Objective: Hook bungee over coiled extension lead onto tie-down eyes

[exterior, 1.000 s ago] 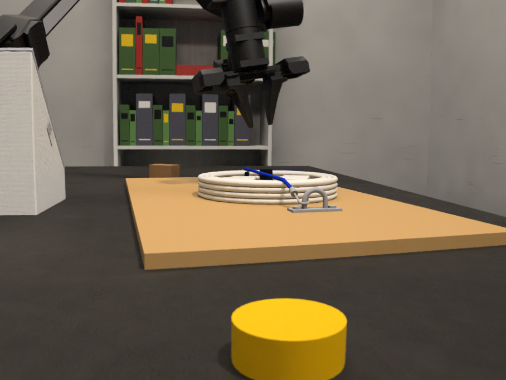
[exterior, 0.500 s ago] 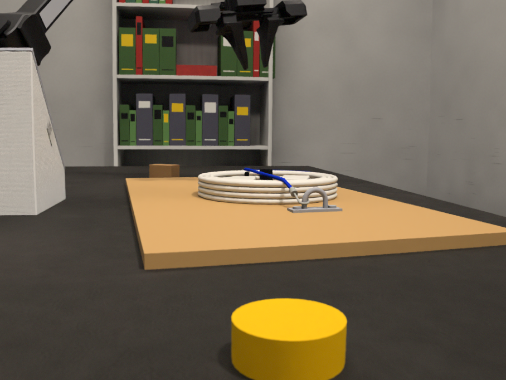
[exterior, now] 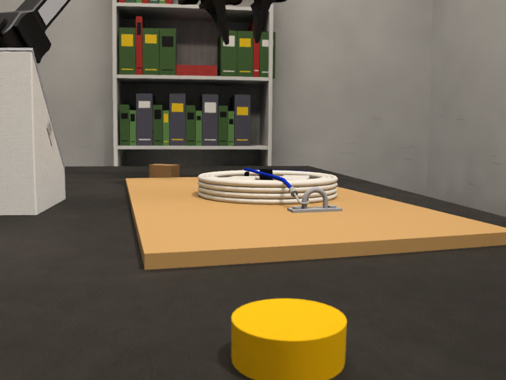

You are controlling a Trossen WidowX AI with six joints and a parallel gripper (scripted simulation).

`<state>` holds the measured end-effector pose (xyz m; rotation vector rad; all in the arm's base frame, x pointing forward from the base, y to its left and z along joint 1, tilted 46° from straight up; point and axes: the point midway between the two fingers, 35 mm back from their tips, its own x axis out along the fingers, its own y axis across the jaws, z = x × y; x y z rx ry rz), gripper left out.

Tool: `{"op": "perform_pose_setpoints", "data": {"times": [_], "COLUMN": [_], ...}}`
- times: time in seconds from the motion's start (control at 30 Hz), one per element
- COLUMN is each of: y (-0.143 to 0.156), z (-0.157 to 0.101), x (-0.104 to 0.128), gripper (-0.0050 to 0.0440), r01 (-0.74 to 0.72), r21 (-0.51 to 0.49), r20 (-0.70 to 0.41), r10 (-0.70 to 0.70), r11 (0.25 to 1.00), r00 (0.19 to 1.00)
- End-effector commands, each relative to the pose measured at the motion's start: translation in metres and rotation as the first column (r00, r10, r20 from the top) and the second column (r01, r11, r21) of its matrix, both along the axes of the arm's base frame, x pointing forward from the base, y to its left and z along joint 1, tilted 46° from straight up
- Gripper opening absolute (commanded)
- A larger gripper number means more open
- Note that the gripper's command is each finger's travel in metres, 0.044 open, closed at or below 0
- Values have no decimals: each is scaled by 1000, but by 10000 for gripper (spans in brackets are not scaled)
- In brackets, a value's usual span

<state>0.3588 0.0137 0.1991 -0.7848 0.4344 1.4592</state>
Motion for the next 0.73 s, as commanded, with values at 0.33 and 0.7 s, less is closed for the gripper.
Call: {"op": "perform_pose_setpoints", "data": {"times": [0.33, 0.7], "y": [1, 1], "z": [3, 3], "x": [2, 2], "gripper": [440, 440], "r01": [3, 3], "r21": [-6, -6], "r20": [20, 20], "r10": [-3, -3], "r11": [1000, 1000], "r00": [1000, 1000]}}
